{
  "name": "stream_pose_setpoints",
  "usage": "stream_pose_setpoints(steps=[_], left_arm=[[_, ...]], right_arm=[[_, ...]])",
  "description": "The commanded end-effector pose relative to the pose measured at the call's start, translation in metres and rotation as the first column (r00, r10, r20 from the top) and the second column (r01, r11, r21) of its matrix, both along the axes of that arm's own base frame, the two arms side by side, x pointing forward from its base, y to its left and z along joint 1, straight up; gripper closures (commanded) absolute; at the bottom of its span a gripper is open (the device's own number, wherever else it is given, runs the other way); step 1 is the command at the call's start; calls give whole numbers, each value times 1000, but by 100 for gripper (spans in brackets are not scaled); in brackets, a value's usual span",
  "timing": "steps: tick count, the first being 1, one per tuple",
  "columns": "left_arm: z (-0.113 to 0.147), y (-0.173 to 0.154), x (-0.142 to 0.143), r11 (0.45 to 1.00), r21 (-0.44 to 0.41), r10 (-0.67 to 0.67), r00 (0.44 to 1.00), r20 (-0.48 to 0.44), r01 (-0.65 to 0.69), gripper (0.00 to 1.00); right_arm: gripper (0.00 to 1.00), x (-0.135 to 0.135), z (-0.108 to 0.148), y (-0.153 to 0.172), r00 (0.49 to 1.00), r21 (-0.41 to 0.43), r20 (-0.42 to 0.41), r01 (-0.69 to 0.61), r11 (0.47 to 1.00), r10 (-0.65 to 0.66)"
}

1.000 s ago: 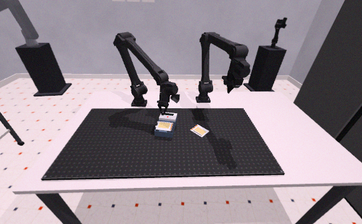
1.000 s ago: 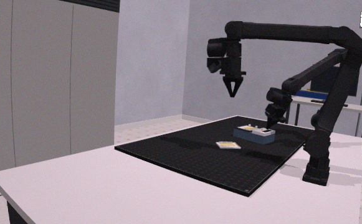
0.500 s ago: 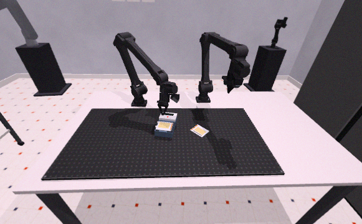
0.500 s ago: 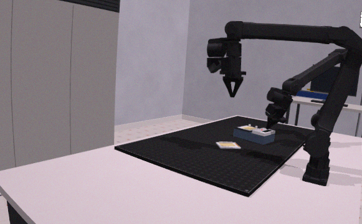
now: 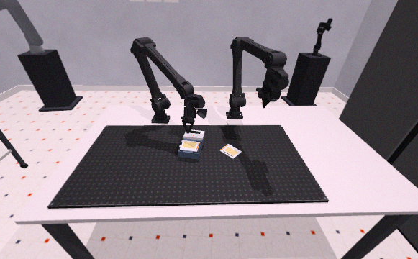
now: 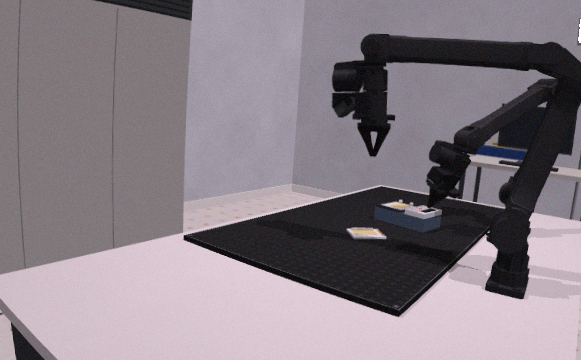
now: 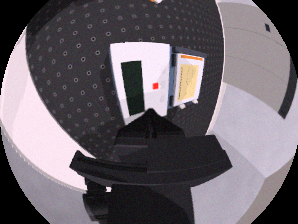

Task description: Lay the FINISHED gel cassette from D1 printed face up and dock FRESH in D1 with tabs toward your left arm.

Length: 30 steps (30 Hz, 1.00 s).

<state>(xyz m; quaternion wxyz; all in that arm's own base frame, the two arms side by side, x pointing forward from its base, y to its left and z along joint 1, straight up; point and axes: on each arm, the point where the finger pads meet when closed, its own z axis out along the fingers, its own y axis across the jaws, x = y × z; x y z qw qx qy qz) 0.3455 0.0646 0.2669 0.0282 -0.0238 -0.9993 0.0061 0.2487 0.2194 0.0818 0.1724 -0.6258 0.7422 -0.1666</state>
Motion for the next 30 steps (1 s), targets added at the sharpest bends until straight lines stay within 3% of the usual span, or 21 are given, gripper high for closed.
stream_pose_setpoints(steps=[1, 30], left_arm=[[26, 3, 7, 1000, 11, 11, 998, 57, -11, 100], [26, 3, 7, 1000, 11, 11, 998, 57, -11, 100]], right_arm=[[100, -17, -30, -13, 998, -45, -57, -2, 999, 0], [100, -21, -40, -18, 998, -45, -57, -2, 999, 0]])
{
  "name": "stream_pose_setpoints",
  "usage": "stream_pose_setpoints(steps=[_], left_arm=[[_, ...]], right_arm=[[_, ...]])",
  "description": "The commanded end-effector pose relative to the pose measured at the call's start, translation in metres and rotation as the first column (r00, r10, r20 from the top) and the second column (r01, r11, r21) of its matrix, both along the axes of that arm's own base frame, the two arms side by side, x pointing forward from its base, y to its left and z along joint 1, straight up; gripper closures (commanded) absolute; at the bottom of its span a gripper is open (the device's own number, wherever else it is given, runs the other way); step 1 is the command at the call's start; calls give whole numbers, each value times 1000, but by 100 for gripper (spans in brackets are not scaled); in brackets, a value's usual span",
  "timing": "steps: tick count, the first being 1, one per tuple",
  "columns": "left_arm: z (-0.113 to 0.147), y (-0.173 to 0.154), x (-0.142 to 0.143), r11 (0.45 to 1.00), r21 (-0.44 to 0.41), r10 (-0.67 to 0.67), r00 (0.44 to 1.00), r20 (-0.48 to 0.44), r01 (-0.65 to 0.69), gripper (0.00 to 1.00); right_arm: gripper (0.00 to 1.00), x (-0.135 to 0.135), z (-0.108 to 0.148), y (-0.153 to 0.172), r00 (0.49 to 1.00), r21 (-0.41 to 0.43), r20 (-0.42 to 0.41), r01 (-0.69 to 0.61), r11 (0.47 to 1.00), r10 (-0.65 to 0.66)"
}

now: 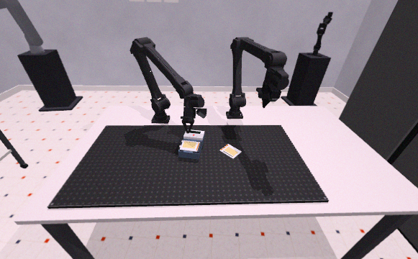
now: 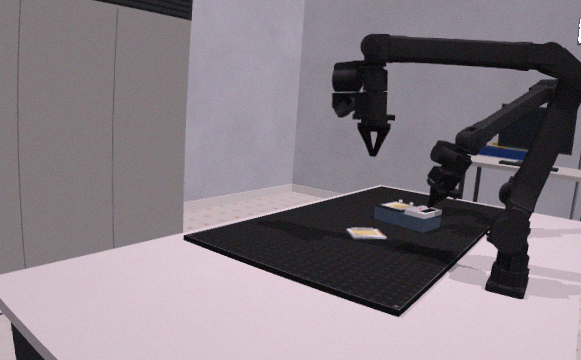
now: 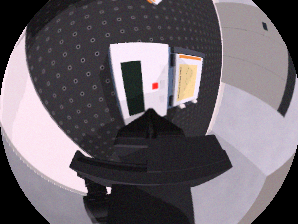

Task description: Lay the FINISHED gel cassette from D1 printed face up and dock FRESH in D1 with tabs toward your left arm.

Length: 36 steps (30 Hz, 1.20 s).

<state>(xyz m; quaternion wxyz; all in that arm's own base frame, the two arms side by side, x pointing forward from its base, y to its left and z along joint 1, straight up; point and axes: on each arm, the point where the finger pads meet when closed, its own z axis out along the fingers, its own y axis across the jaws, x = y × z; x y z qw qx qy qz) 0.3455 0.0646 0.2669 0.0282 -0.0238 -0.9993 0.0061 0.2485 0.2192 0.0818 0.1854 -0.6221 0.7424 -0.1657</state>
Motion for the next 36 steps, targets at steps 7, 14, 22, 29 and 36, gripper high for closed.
stream_pose_setpoints(steps=[7, 14, 22, 29, 36], left_arm=[[26, 3, 7, 1000, 11, 11, 998, 57, -11, 100], [26, 3, 7, 1000, 11, 11, 998, 57, -11, 100], [26, 3, 7, 1000, 11, 11, 998, 57, -11, 100], [26, 3, 7, 1000, 11, 11, 998, 57, -11, 100], [26, 3, 7, 1000, 11, 11, 998, 57, -11, 100]], right_arm=[[100, -23, -42, -19, 997, -63, -76, -5, 998, 0], [100, -24, -45, -20, 997, -63, -76, -5, 998, 0], [100, -25, -48, -22, 997, -63, -76, -5, 998, 0], [100, -26, -50, -22, 997, -63, -76, -5, 998, 0], [100, -27, -52, -23, 997, -63, -76, -5, 998, 0]])
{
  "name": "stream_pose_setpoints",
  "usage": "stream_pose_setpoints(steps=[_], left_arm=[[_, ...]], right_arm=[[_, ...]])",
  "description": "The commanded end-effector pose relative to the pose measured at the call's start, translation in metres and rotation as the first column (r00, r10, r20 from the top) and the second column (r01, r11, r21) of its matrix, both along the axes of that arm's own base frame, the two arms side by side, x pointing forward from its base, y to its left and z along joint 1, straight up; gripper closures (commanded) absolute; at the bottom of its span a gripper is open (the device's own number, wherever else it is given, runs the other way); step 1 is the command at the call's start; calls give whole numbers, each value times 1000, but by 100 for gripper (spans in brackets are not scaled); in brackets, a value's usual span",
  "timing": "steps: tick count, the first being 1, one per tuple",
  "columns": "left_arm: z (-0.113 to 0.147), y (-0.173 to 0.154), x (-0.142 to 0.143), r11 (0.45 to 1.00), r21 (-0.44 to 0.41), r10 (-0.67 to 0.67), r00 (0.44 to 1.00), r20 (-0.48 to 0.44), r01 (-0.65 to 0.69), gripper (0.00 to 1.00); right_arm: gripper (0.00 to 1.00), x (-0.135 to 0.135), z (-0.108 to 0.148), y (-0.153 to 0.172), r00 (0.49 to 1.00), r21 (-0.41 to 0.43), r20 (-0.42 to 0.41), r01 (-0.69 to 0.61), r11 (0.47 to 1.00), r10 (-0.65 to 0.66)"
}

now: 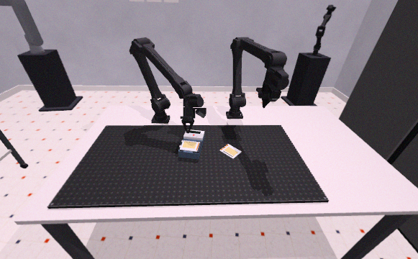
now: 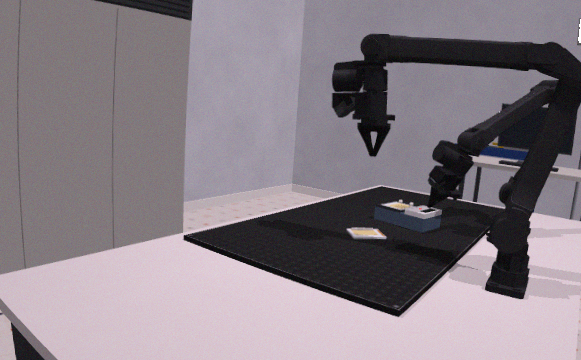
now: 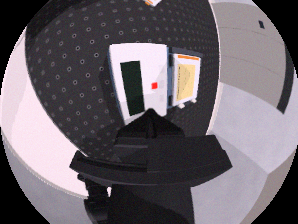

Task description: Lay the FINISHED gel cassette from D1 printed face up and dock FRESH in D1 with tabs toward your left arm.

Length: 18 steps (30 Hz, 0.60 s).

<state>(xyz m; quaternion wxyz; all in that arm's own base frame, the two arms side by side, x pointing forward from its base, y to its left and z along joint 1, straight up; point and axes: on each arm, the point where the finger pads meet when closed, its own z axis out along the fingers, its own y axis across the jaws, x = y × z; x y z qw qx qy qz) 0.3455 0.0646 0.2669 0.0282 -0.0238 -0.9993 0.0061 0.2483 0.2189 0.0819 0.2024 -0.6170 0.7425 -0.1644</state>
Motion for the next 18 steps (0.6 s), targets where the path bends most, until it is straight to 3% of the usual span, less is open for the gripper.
stream_pose_setpoints(steps=[1, 18], left_arm=[[26, 3, 7, 1000, 11, 11, 998, 57, -11, 100], [26, 3, 7, 1000, 11, 11, 998, 57, -11, 100]], right_arm=[[100, -27, -53, -23, 995, -88, -101, -8, 996, -1], [100, -30, -58, -26, 995, -88, -101, -8, 996, -1]])
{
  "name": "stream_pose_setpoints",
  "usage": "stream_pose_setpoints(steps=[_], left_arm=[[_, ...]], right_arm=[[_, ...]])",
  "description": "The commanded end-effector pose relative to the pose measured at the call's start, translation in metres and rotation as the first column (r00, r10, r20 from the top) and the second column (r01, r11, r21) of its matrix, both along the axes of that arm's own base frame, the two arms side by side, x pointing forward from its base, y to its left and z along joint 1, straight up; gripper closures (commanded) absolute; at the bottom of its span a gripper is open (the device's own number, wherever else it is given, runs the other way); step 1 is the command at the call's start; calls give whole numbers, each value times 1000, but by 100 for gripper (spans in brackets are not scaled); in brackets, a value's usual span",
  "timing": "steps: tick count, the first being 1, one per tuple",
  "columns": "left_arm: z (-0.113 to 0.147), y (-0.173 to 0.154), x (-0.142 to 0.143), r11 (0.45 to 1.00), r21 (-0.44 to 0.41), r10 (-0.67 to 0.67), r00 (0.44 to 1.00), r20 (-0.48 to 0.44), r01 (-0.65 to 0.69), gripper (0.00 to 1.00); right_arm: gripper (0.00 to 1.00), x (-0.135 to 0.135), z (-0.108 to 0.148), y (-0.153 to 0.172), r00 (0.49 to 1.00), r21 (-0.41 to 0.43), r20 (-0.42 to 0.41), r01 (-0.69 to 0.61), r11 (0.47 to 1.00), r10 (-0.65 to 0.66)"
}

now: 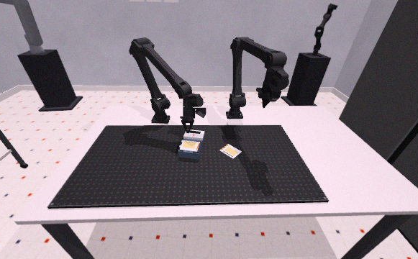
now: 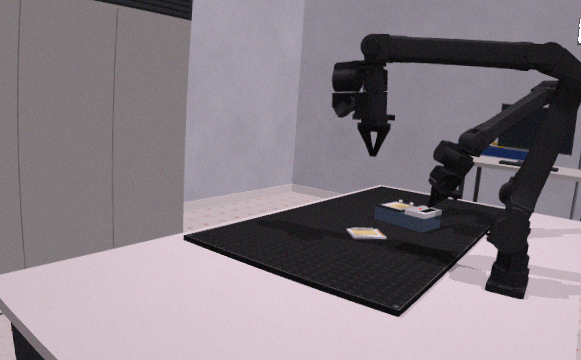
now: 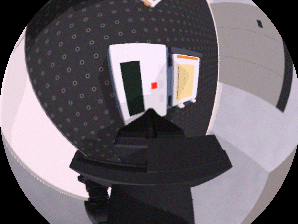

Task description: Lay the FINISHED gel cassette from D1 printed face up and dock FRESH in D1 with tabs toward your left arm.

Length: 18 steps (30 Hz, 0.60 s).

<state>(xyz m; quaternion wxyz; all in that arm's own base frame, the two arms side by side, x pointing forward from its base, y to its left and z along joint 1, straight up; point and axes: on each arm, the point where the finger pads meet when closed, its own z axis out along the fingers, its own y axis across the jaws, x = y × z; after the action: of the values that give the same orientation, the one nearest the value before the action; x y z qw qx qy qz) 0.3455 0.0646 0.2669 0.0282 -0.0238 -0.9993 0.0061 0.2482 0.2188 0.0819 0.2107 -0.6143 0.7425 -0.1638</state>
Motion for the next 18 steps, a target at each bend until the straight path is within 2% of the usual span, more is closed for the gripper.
stream_pose_setpoints(steps=[1, 18], left_arm=[[26, 3, 7, 1000, 11, 11, 998, 57, -11, 100], [26, 3, 7, 1000, 11, 11, 998, 57, -11, 100]], right_arm=[[100, -30, -59, -27, 993, -100, -114, -11, 995, -1], [100, -32, -64, -29, 993, -100, -114, -11, 995, -1]])
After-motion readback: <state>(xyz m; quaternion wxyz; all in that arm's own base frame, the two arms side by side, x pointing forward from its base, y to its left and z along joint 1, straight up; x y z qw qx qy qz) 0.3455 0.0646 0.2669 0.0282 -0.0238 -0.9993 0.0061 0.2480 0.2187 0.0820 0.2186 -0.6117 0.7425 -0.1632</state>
